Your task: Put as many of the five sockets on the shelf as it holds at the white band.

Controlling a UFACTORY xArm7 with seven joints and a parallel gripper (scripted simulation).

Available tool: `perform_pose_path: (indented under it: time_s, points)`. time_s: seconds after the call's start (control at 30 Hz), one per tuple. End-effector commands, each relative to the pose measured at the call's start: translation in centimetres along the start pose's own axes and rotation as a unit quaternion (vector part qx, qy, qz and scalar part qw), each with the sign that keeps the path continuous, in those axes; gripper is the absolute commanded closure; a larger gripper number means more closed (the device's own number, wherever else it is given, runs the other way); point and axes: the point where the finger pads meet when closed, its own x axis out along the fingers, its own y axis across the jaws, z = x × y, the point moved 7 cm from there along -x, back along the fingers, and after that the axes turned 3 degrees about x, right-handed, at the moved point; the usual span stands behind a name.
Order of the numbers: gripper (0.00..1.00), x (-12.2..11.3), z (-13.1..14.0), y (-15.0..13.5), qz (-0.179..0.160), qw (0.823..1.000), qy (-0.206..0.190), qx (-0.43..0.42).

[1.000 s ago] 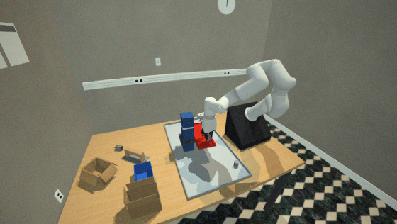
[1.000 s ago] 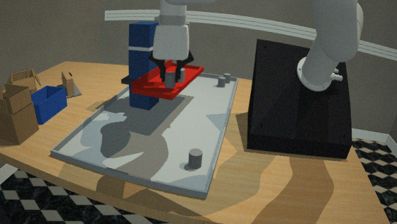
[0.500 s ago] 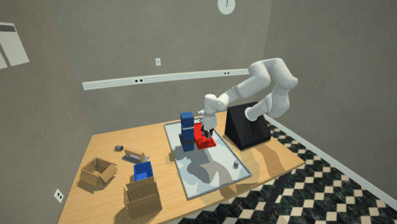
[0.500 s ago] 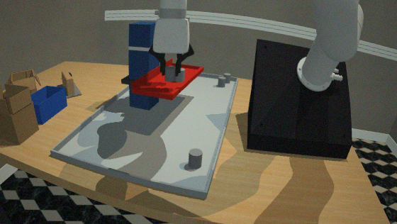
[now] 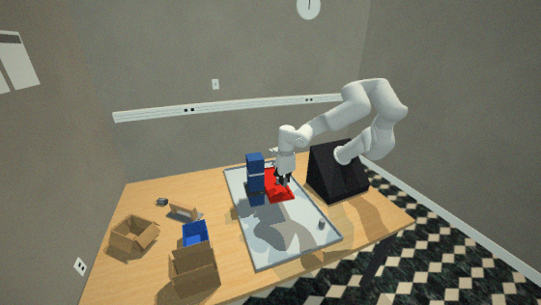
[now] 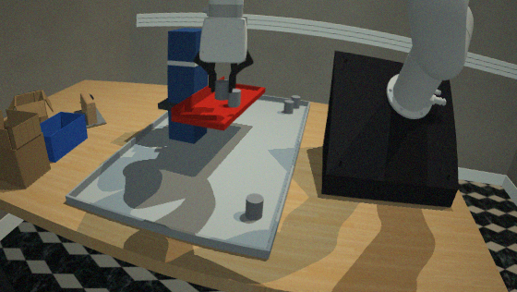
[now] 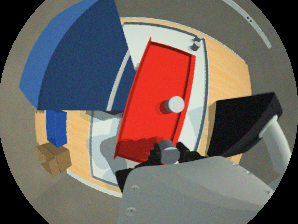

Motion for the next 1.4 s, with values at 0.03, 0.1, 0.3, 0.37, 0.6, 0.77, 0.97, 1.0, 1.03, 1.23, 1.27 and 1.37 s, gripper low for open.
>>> perform_pose_path:
  time_s: [0.03,0.1,0.3,0.37,0.6,0.77,0.97,1.0,1.03,1.23,1.27,1.37]
  points:
    - [1.0,-1.5,-0.1,-0.1,-0.003,1.0,0.002,0.0]
    - [1.0,-1.7,-0.1,-0.1,-0.003,1.0,0.002,0.0]
    - [1.0,-1.7,-0.1,-0.1,-0.003,1.0,0.002,0.0]
    - [1.0,-1.7,-0.1,-0.1,-0.003,1.0,0.002,0.0]
    - [1.0,-4.1,0.5,2.5,-0.001,1.0,0.004,-0.002]
    - [1.0,-7.9,1.9,8.4,0.0,1.0,0.005,-0.002]
    - [1.0,-8.7,2.4,10.3,-0.001,1.0,0.004,-0.001]
    - [1.0,-9.3,2.8,11.8,-0.002,1.0,0.003,0.0]
    - [1.0,-9.5,3.1,12.7,-0.002,1.0,0.002,0.0]
    - [1.0,-9.7,3.2,13.2,-0.003,1.0,0.002,0.0]
    - [1.0,-9.7,3.2,13.2,-0.003,1.0,0.002,0.0]
    - [1.0,-9.7,3.2,13.2,-0.003,1.0,0.002,0.0]
